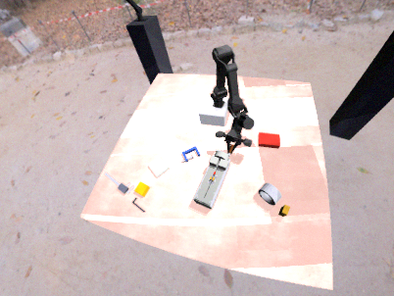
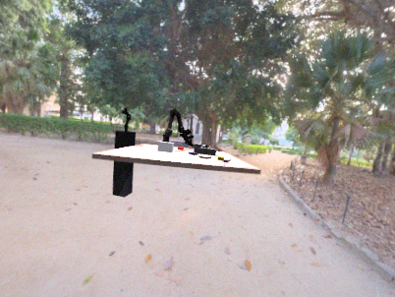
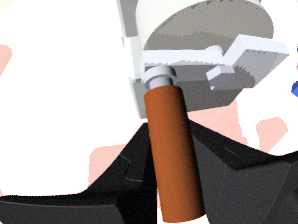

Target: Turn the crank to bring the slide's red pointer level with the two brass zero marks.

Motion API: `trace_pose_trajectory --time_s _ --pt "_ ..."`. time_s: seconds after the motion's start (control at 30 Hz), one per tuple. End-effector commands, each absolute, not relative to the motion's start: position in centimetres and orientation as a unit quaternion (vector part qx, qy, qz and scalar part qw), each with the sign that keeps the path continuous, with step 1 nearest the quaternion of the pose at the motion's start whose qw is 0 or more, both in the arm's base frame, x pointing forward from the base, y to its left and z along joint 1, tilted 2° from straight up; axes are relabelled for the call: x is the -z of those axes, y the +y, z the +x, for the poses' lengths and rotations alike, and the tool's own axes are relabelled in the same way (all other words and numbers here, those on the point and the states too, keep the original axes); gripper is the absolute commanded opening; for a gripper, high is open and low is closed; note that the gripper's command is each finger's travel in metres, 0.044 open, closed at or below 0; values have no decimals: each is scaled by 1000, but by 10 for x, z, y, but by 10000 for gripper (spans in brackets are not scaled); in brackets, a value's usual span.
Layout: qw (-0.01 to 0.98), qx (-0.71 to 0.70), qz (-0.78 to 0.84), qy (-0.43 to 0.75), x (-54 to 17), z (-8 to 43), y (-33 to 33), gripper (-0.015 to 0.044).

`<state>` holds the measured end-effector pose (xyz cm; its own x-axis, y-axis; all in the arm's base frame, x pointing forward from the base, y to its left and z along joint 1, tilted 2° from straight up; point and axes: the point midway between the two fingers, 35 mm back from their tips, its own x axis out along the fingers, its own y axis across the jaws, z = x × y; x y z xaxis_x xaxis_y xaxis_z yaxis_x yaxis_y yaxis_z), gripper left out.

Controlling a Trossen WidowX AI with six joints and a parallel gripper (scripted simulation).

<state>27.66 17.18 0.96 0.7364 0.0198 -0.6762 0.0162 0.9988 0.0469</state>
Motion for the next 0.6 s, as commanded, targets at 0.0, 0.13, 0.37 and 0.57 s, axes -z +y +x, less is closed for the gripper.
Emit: trace_pose_trajectory --time_s 0.0,0.13,0.37,0.57 --pt "931 -1 25 363 -10 277 172 0" --pt "931 -1 25 363 -10 277 172 105" --pt "931 -1 25 363 -10 277 172 289" --pt "931 -1 25 363 -10 277 172 440"
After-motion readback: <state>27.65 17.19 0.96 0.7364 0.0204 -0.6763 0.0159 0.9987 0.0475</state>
